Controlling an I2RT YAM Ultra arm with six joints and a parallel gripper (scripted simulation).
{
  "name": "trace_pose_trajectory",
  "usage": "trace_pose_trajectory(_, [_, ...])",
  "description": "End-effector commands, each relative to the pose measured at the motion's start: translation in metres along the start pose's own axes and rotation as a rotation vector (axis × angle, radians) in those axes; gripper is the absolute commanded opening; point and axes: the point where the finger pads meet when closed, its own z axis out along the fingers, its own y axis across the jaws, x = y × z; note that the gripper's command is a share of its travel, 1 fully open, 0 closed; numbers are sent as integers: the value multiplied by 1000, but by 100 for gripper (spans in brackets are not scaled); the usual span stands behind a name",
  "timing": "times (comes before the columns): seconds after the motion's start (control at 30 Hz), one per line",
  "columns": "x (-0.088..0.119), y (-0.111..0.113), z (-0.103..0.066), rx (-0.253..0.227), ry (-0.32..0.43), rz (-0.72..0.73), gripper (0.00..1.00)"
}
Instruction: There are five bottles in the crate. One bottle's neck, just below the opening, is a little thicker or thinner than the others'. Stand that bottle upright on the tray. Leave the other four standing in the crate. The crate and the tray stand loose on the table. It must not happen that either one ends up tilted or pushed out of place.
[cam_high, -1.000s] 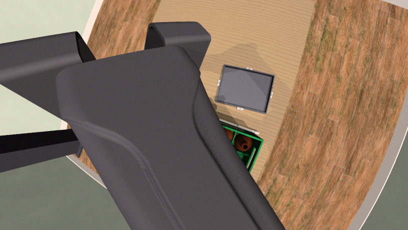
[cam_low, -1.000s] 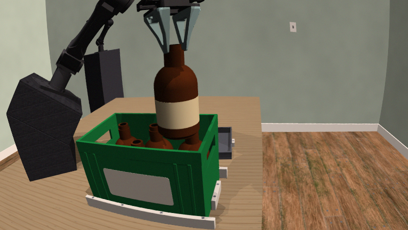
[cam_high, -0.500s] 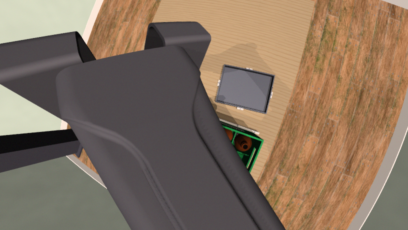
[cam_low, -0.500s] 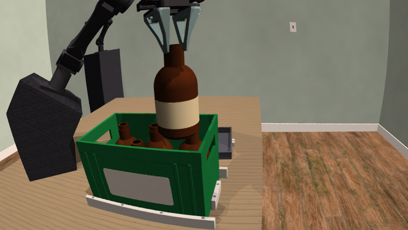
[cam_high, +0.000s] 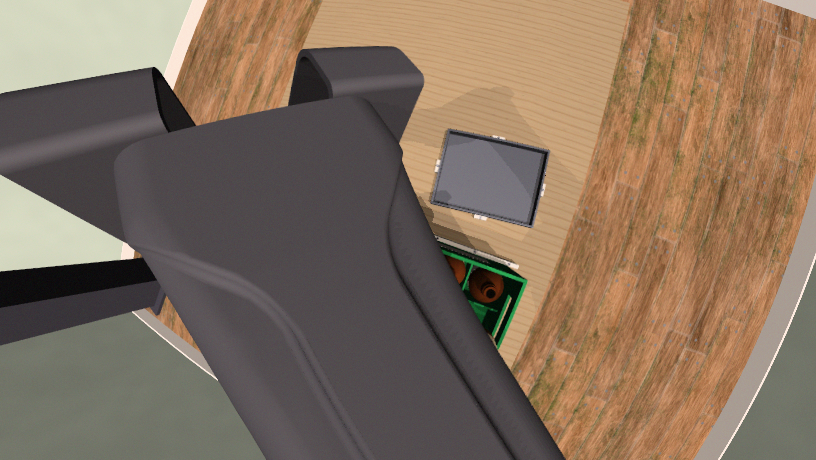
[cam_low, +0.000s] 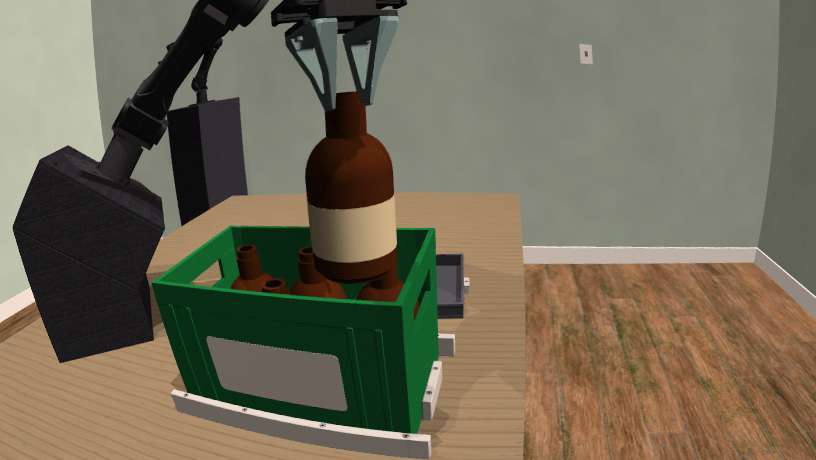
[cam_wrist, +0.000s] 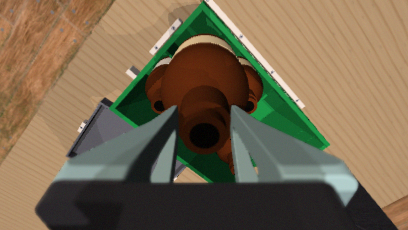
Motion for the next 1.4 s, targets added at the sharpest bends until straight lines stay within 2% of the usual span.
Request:
trace_pose_trajectory(0.0, [-8, 1, -30, -2, -87, -8, 0])
trace_pose_trajectory(0.13, [-6, -1, -27, 0, -75, 1, 0])
trace_pose_trajectory(0.17, [-10, 5, -34, -4, -103, -21, 0])
trace_pose_trajectory(0.2, [-9, 5, -35, -3, -103, -20, 0])
trace_pose_trajectory(0.27, [-4, -2, -26, 1, -70, 6, 0])
trace_pose_trajectory(0.33, [-6, 3, -30, -1, -87, -8, 0])
trace_pose_trajectory(0.53, [-1, 1, -27, 2, -74, 3, 0])
trace_pose_trajectory(0.7, [0, 3, -28, 3, -78, -1, 0])
trace_pose_trajectory(0.73, [-3, 8, -34, 0, -101, -18, 0])
trace_pose_trajectory(0.8, [3, 2, -26, 4, -70, 6, 0])
trace_pose_trajectory(1.27, [13, 9, -27, 3, -69, 3, 0])
trace_pose_trajectory(1.3, [8, 17, -36, -2, -103, -20, 0])
trace_pose_trajectory(1.37, [15, 10, -28, 5, -70, 6, 0])
